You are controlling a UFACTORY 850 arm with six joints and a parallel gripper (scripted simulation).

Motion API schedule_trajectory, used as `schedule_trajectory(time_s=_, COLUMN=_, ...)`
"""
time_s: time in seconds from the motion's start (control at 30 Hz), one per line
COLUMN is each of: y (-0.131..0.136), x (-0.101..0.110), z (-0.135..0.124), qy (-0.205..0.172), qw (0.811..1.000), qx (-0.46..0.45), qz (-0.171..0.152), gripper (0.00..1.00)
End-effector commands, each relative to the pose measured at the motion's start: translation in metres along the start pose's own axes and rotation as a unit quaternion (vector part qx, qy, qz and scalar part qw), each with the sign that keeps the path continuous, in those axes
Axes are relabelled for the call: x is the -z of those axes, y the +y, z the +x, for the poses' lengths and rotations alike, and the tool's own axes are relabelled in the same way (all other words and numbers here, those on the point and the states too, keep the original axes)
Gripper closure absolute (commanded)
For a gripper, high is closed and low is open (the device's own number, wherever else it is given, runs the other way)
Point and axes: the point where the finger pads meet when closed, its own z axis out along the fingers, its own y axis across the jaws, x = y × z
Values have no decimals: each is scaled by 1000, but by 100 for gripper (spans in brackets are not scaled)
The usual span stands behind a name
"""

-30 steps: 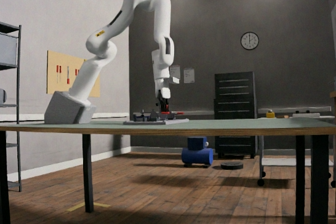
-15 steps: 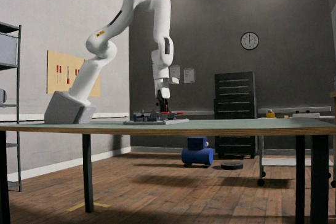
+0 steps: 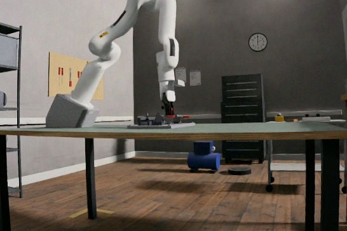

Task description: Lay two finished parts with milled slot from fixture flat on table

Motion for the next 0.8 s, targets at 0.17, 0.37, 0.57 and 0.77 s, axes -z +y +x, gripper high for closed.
schedule_trajectory(time_s=0.17, y=0, x=0, z=1, qy=1, qw=1000, qx=0, qz=0, gripper=100)
schedule_trajectory(time_s=0.37, y=0, x=0, z=1, qy=1, qw=1000, qx=0, qz=0, gripper=100)
schedule_trajectory(time_s=0.57, y=0, x=0, z=0, qy=1, qw=1000, qx=0, qz=0, gripper=100)
schedule_trajectory(time_s=0.77, y=0, x=1, z=-1, qy=1, qw=1000, qx=0, qz=0, gripper=100)
